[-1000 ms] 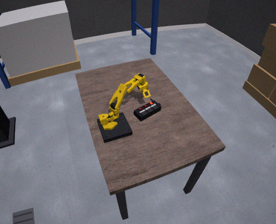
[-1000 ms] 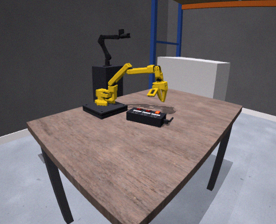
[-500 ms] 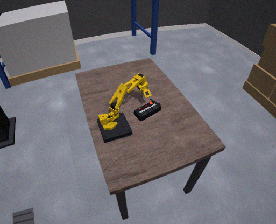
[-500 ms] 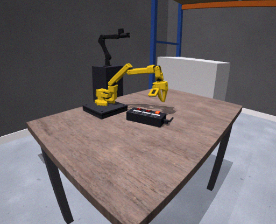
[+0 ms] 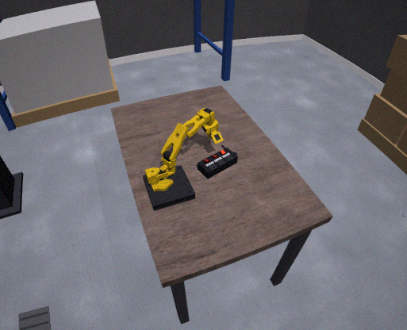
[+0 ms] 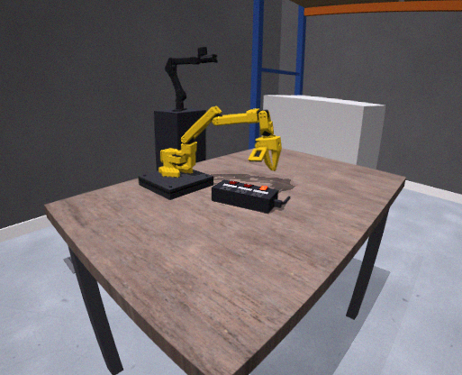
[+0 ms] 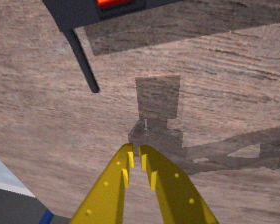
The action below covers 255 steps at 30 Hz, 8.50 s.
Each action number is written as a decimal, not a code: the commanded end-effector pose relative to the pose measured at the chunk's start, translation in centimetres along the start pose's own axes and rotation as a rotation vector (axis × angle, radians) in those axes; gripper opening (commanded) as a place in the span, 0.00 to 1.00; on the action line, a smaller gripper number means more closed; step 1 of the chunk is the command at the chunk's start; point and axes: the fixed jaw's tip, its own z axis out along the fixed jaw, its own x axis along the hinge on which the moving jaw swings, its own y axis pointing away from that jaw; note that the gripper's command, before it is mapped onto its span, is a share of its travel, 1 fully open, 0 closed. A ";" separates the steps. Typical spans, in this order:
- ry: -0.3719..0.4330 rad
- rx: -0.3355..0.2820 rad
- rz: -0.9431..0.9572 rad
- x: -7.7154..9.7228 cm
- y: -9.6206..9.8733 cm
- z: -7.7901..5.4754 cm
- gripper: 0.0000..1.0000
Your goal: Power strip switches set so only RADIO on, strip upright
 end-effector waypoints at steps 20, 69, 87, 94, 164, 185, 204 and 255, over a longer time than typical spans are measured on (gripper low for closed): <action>0.000 0.010 -0.022 0.4 -0.3 0.4 0.00; 0.000 0.010 -0.022 0.4 -0.1 0.1 0.00; 0.000 0.010 -0.022 0.4 -0.1 0.1 0.00; -0.002 0.009 -0.009 0.0 0.0 0.1 0.00; -0.040 -0.006 0.214 -6.7 1.0 0.9 0.00; -0.040 -0.006 0.214 -6.7 0.9 1.6 0.00; -0.040 -0.006 0.214 -6.8 0.5 2.5 0.00; -0.041 -0.006 0.217 -7.1 -0.1 3.6 0.00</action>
